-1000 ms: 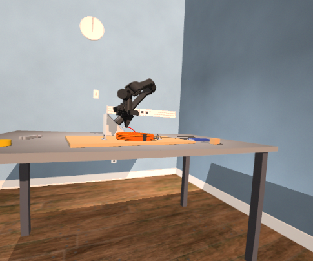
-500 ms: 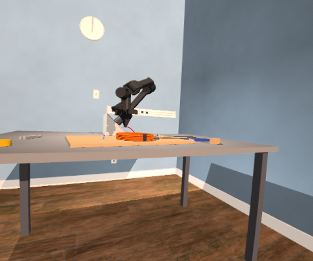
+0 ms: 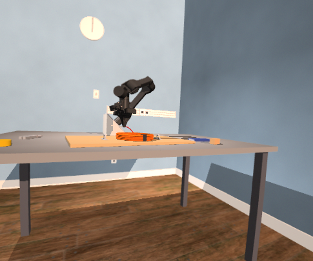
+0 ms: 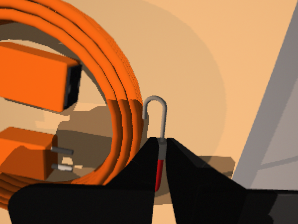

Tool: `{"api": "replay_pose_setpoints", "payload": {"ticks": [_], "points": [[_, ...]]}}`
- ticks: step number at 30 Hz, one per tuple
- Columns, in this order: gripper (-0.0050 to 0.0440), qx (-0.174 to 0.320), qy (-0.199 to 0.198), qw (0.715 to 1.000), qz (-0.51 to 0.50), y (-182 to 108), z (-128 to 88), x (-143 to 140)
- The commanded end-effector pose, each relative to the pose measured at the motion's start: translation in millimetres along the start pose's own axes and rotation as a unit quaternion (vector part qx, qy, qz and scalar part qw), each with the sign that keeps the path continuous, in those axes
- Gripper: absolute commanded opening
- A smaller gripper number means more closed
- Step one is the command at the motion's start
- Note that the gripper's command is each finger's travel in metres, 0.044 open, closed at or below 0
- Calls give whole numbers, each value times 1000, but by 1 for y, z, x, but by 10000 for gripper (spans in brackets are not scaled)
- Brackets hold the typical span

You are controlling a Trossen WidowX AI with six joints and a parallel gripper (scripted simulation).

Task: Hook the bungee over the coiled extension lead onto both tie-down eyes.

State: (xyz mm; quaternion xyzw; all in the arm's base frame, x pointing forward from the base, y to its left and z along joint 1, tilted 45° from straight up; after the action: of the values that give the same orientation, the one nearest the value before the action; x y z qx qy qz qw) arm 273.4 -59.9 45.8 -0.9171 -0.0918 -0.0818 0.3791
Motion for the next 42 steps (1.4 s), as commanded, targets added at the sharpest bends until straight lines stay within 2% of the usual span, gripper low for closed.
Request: {"api": "replay_pose_setpoints", "payload": {"ticks": [1, 42], "points": [[-50, -3, 10, 1000, 0, 6, -3, 7], [-50, -7, 48, 999, 15, 53, -3, 33]]}}
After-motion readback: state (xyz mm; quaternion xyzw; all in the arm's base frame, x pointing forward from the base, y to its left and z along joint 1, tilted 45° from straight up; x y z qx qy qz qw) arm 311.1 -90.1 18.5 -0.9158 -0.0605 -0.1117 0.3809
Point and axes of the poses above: the point midway between the two fingers, 35 mm back from their tips, its own z axis out along the fingers, its own x axis across the jaws, y = z × x, the point moved 5 cm from there along -z, back along the fingers, and after that the axes turned 1 degree about -z, right-handed, at the moved point
